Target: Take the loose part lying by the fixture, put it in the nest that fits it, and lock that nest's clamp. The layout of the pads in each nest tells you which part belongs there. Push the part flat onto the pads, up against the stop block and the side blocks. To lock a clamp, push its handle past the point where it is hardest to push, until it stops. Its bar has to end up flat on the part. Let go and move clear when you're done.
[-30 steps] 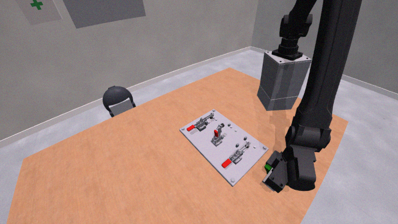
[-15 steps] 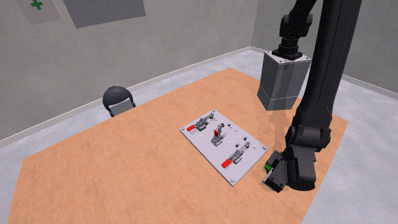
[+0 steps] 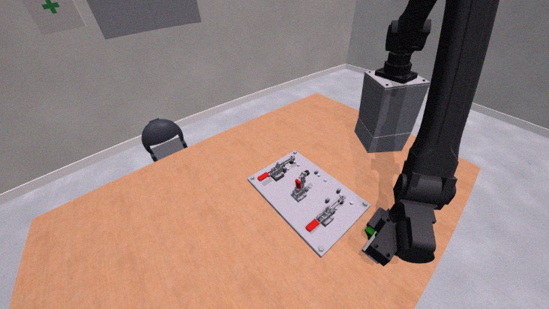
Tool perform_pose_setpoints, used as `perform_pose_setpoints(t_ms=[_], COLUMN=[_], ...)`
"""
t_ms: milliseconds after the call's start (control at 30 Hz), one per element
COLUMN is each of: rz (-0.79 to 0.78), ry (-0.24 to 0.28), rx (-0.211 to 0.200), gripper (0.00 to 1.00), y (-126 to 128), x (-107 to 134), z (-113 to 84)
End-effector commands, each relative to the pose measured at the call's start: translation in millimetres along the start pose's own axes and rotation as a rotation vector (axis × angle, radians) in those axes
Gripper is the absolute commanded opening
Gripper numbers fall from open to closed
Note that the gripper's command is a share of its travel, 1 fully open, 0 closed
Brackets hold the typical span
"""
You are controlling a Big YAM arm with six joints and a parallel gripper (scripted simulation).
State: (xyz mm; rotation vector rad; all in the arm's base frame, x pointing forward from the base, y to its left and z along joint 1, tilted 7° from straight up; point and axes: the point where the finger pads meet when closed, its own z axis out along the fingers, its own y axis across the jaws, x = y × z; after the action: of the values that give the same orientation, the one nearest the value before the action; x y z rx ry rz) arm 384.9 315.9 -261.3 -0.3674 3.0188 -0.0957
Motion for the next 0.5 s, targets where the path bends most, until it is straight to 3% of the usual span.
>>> perform_pose_setpoints(t_ms=[0, 467], rz=[0.001, 0.001], ry=[-0.011, -0.024], rx=[-0.007, -0.015], gripper=[0.0, 0.0], y=[-1.4, 10.2], x=[-7.9, -10.2], z=[-15.7, -52.0])
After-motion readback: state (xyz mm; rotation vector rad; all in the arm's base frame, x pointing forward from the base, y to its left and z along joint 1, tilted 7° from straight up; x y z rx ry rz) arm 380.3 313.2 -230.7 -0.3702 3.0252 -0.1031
